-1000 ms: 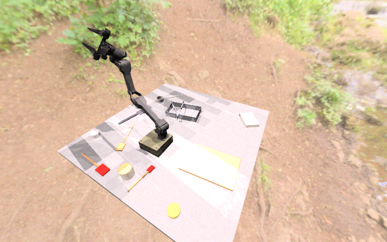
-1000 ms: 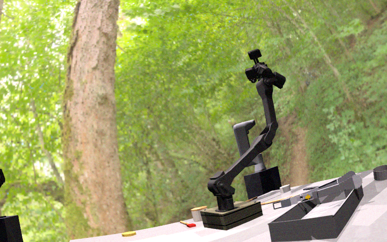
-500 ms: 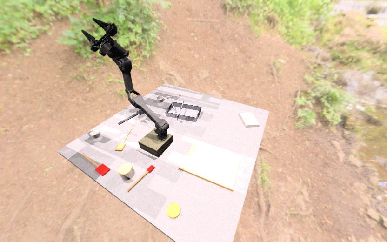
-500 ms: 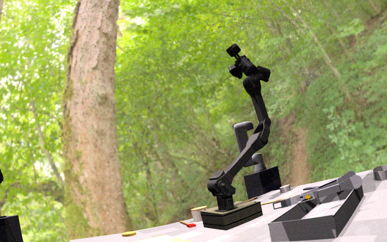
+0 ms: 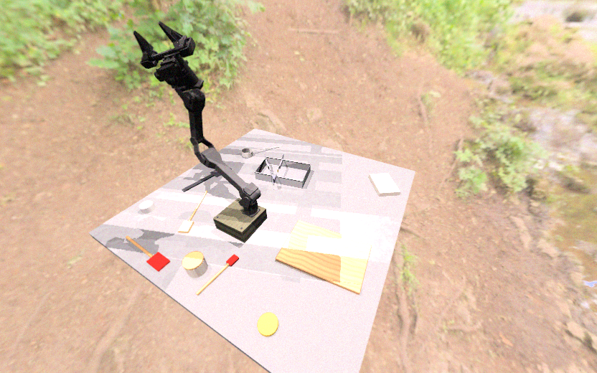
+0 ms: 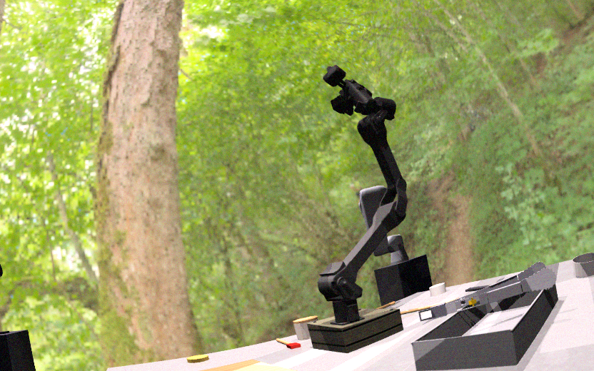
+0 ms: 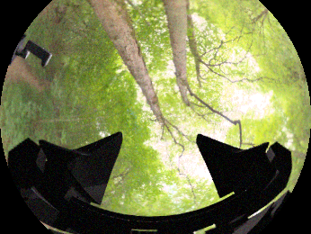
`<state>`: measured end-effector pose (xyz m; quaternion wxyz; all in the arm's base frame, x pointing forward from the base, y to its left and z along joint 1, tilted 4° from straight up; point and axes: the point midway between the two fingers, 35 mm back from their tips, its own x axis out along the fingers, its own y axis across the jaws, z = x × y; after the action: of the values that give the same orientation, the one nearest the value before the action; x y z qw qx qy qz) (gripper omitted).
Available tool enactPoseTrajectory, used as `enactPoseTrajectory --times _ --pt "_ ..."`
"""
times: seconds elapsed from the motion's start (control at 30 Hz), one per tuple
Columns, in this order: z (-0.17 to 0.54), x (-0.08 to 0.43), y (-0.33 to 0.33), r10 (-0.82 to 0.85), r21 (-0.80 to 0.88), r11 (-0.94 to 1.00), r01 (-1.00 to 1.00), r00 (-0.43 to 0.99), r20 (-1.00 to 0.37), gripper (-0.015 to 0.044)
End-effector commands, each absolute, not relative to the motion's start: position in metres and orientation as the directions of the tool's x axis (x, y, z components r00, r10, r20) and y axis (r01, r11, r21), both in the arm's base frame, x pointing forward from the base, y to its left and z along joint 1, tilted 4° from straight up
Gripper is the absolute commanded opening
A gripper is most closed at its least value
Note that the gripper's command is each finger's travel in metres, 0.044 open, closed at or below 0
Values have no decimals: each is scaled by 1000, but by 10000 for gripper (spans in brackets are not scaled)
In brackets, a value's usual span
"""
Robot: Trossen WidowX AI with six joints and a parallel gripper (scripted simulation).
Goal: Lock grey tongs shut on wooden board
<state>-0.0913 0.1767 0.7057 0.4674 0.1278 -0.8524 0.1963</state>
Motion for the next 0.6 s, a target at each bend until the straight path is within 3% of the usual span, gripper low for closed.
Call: enactPoseTrajectory --times 0.0,0.3,0.57 --pt "713 -92 137 -135 -102 899 -425 -492 860 440" --pt "719 -75 19 -431 266 858 -439 -333 839 440" --pt "701 -17 -94 -678 620 710 -332 -84 731 440"
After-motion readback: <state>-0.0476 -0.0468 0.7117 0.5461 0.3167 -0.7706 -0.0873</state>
